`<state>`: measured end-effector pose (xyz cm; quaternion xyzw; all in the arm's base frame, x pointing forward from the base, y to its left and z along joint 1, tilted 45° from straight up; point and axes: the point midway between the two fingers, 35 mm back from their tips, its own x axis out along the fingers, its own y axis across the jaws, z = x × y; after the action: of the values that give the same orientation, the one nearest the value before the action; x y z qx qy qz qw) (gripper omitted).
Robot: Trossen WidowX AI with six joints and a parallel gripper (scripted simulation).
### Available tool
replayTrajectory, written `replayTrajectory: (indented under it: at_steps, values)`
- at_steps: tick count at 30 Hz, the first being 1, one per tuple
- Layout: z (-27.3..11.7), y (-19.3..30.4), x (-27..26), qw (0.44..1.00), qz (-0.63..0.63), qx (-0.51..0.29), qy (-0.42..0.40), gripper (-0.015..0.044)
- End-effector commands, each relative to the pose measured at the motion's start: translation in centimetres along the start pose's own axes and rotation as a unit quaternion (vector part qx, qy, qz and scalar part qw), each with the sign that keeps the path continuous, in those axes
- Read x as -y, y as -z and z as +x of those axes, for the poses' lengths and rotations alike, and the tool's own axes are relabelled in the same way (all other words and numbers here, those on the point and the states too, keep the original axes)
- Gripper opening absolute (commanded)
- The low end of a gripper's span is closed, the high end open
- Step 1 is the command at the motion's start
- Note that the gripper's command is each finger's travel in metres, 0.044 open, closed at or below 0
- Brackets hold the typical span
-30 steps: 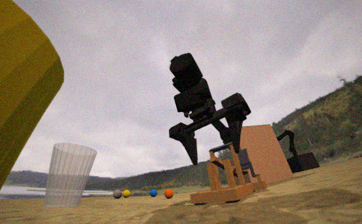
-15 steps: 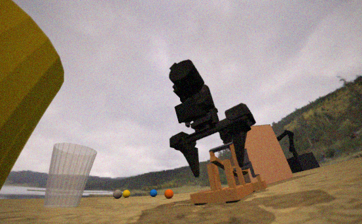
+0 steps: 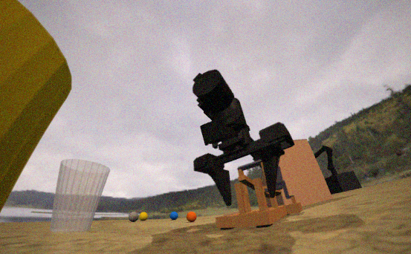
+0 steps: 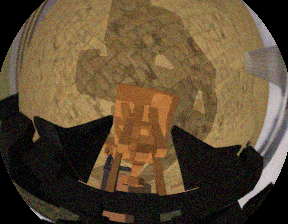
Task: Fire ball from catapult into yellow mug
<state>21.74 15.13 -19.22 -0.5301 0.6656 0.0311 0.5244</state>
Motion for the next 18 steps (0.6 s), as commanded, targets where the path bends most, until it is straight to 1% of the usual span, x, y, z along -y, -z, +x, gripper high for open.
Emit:
replayTrajectory:
  at_steps: [1,6,12,13,16,18]
  values:
    - [0.0,0.0,0.0,1.0,0.001,0.0,0.0,0.0282]
    - [0.0,0.0,0.0,1.0,0.001,0.0,0.0,0.0151]
    - [0.0,0.0,0.0,1.0,0.001,0.0,0.0,0.0111]
    - [-0.3,-0.1,0.0,1.0,0.0,0.0,0.0,0.0085]
    - [-3.9,-0.1,0.0,1.0,0.0,0.001,-0.001,0.0006]
    - [-5.1,-0.1,-0.1,1.0,0.0,0.001,-0.001,0.0]
